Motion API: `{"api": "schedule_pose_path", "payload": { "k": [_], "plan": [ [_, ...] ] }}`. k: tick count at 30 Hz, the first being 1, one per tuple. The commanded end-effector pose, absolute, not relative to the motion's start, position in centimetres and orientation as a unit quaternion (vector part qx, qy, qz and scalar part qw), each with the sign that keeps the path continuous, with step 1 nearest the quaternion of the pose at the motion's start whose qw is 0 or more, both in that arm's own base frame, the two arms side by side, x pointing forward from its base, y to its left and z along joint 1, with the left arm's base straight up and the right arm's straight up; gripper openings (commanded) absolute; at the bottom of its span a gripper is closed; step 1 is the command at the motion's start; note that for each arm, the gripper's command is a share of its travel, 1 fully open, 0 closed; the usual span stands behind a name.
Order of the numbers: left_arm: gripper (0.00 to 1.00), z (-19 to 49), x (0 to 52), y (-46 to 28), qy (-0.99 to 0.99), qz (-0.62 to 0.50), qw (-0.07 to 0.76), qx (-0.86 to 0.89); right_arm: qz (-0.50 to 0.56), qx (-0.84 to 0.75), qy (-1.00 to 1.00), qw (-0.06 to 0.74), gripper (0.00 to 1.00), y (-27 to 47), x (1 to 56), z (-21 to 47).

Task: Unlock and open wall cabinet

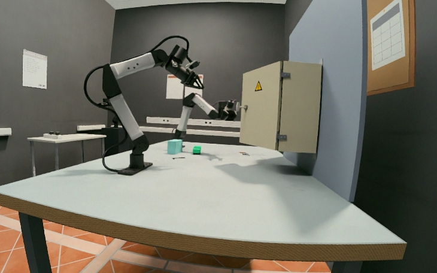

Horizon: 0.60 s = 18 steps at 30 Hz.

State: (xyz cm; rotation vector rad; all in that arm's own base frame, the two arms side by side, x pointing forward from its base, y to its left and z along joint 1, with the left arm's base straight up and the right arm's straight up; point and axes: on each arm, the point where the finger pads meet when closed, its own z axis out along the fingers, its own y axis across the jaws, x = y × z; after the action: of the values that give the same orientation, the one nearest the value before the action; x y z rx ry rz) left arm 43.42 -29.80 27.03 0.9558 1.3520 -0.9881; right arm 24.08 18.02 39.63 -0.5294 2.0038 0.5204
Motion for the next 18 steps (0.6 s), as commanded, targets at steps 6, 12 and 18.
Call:
{"api": "schedule_pose_path", "payload": {
  "k": [6, 12, 18],
  "plan": [
    [0.51, 25.2, 47.4, -32.1, 0.550, -0.445, 0.549, 0.445, 0.217, -0.216, 0.815, 0.492, 0.38, 18.0, 24.0, 40.3],
    [0.51, 24.6, 48.4, -33.1, 0.547, -0.450, 0.544, 0.451, 0.217, -0.216, 0.815, 0.492, 0.38, 18.0, 24.0, 40.3],
    [0.51, 24.6, 49.3, -34.3, 0.538, -0.450, 0.548, 0.456, 0.217, -0.216, 0.815, 0.492, 0.38, 18.0, 24.0, 40.3]
  ]
}}
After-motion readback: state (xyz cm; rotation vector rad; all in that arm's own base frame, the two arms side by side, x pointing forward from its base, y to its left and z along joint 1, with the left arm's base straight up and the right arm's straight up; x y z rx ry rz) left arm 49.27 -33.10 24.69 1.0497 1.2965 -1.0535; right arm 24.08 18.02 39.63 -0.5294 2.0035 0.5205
